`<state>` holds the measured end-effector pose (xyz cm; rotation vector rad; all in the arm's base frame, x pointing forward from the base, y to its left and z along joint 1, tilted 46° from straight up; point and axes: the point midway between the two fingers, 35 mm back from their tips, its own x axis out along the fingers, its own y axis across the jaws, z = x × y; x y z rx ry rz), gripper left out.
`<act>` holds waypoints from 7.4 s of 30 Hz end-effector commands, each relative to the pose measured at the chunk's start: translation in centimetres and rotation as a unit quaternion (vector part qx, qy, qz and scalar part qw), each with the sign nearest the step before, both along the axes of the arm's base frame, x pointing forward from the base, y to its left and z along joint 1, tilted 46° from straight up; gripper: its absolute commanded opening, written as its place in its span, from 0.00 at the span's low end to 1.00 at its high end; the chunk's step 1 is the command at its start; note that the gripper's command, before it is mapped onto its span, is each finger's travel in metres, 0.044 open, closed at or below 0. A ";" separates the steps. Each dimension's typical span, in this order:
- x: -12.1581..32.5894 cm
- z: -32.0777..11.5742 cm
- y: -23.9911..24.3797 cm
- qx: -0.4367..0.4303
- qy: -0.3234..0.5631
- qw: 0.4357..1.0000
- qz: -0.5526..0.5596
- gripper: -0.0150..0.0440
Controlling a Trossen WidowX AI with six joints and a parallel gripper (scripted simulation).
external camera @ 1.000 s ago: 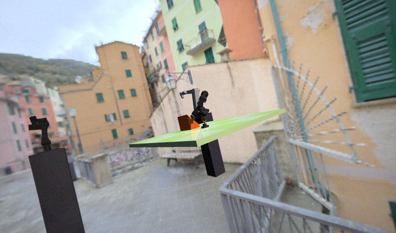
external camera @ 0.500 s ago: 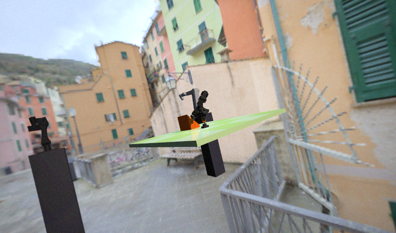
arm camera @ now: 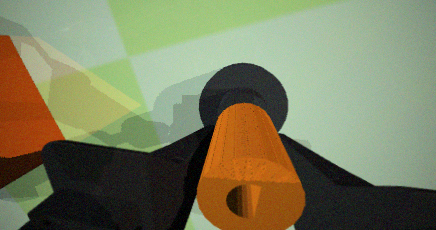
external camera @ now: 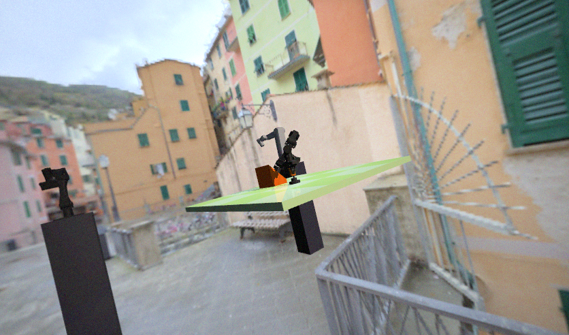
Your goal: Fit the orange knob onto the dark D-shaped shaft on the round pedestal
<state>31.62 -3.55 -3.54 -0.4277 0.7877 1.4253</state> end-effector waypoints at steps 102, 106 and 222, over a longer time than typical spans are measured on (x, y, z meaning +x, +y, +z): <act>0.4 0.2 -0.3 0.009 -0.147 0.978 0.145 0.25; 0.4 0.1 -0.2 0.009 -0.147 0.978 0.145 0.25; 0.6 0.3 -0.4 0.016 -0.288 0.914 0.285 0.25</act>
